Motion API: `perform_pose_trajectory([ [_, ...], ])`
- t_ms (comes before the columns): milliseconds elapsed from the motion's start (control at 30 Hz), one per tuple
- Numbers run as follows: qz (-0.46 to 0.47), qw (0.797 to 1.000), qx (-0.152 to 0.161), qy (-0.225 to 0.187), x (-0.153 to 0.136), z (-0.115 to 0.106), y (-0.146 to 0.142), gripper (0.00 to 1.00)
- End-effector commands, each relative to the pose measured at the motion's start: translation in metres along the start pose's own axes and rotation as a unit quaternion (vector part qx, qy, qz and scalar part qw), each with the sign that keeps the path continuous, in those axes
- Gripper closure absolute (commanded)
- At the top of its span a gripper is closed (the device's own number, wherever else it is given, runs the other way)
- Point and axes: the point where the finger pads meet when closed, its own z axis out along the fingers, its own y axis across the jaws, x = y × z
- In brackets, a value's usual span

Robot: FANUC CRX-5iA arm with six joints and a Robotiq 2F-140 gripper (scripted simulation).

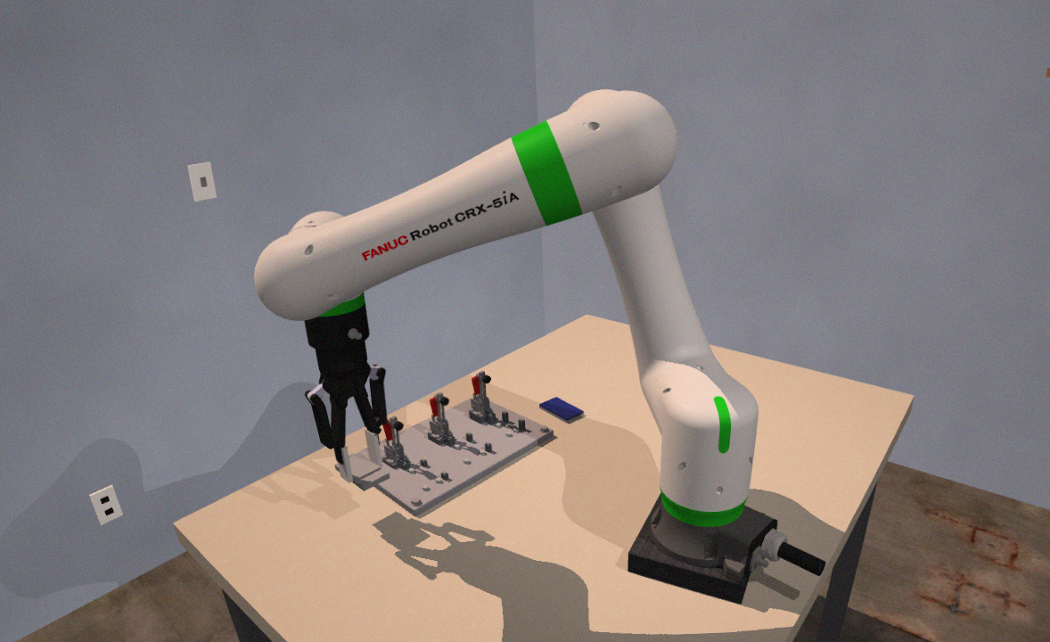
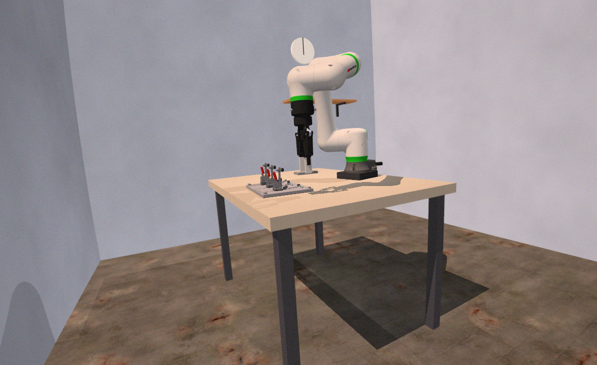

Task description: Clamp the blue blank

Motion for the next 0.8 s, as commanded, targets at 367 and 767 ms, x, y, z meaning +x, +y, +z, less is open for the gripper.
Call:
perform_pose_trajectory([
  [367, 0.0, 1.0, 0.0, 0.0, 0.0, 0.0, 0.0, 1.0],
  [767, 0.0, 1.0, 0.0, 0.0, 0.0, 0.014, 0.0, 1.0],
])
